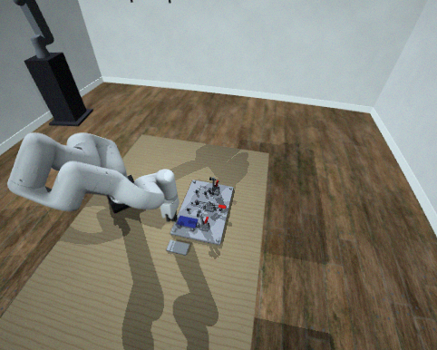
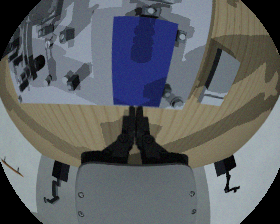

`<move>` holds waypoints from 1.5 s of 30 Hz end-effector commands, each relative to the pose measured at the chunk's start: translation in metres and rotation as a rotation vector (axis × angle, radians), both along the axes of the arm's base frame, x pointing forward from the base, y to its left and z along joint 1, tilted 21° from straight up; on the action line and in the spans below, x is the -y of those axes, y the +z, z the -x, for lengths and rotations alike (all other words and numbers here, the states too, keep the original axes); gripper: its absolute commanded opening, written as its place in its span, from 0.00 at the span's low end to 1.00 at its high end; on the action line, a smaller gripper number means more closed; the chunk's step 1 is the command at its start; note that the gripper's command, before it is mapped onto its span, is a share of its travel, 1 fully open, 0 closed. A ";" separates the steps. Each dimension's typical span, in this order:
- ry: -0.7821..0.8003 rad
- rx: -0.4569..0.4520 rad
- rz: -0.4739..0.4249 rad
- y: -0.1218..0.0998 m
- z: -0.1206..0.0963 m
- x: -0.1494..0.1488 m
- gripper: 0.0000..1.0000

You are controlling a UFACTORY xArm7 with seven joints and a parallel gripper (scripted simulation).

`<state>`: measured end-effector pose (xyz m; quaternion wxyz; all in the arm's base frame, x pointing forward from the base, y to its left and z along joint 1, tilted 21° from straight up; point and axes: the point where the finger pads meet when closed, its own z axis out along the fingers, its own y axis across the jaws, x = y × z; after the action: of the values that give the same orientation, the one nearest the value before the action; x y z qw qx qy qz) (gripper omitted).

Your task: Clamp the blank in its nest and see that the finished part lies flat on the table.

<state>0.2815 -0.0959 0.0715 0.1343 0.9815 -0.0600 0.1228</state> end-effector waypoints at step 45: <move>0.001 0.002 0.000 0.003 -0.010 0.001 0.00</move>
<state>0.2896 -0.0964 0.0735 0.1341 0.9816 -0.0599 0.1224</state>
